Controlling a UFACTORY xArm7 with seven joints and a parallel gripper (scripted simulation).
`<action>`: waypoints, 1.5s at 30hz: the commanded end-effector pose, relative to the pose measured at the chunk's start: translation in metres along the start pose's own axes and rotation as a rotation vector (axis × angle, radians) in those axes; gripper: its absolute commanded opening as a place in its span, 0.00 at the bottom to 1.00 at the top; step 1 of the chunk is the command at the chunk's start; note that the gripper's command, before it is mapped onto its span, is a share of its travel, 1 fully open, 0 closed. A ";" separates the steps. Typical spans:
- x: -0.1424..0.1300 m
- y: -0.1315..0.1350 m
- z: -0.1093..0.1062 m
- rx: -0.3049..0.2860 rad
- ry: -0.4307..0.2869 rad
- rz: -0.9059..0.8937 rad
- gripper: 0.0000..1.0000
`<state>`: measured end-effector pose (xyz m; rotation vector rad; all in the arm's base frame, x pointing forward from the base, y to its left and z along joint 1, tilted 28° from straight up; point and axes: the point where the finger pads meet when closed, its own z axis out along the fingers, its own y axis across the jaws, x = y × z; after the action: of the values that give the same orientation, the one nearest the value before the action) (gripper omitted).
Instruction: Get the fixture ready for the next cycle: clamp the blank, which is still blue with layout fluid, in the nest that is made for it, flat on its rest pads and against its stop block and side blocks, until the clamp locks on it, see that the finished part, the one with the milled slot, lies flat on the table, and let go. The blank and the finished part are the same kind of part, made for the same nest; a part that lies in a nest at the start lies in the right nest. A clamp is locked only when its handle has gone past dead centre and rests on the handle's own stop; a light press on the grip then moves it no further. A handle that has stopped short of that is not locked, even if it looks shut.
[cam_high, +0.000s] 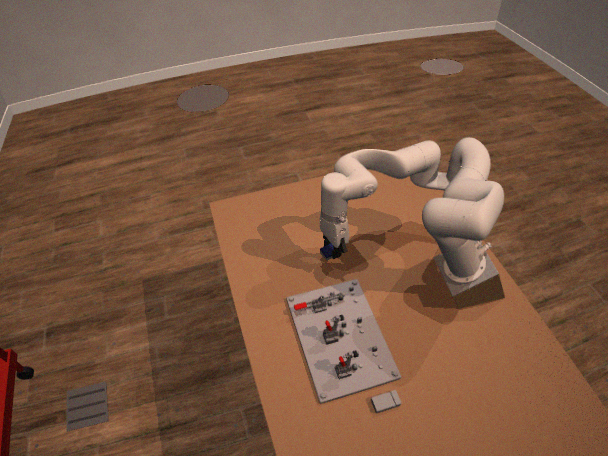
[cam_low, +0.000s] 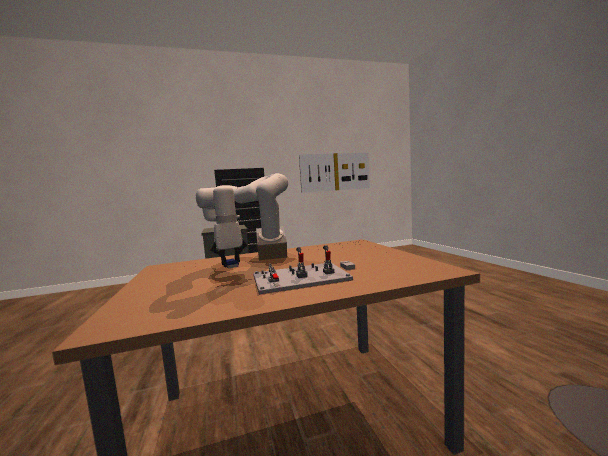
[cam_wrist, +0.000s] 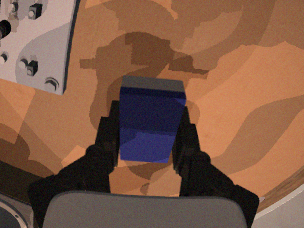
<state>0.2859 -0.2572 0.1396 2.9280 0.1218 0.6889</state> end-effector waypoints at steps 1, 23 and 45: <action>0.000 0.001 -0.020 -0.004 0.002 0.000 0.00; 0.000 0.000 -0.052 -0.004 0.002 0.000 0.00; 0.000 0.000 -0.052 -0.004 0.002 0.240 0.00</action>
<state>0.2632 -0.2512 0.1843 2.9645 -0.1509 0.7131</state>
